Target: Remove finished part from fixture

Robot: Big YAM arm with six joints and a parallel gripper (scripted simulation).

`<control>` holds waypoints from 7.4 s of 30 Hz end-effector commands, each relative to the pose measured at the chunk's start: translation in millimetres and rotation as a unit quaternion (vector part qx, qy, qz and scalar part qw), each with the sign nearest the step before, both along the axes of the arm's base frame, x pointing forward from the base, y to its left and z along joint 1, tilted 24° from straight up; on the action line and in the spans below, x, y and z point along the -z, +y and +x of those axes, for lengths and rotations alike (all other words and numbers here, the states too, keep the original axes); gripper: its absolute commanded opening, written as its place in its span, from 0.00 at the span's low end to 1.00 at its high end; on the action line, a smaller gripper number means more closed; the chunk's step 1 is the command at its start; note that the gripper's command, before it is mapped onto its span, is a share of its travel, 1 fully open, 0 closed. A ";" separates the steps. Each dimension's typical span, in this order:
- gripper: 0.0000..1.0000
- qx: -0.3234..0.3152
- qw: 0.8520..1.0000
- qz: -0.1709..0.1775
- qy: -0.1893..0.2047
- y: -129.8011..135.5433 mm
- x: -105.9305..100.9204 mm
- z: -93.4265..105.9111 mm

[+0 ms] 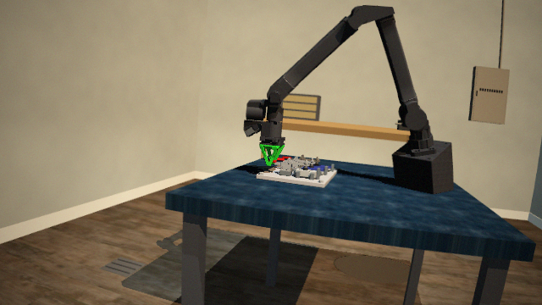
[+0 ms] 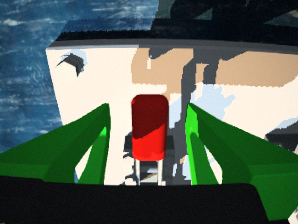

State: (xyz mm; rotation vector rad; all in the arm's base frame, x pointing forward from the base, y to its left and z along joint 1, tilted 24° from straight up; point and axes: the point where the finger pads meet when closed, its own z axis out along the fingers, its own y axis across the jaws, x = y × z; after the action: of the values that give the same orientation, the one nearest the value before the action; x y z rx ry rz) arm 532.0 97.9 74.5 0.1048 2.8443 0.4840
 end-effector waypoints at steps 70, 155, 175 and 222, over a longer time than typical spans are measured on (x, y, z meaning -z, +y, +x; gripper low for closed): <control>0.00 -0.001 1.000 0.002 -0.012 -2.0 -13.6 -2.3; 0.00 -0.008 1.000 0.002 -0.005 -1.5 -29.0 -54.8; 0.00 -0.010 1.000 0.002 -0.005 1.0 -27.5 -60.2; 0.00 -0.015 1.000 0.002 0.013 1.7 -25.9 -79.5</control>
State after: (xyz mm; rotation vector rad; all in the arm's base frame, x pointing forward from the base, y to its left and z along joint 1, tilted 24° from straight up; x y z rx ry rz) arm 500.8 90.6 95.7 0.1034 2.7853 0.4721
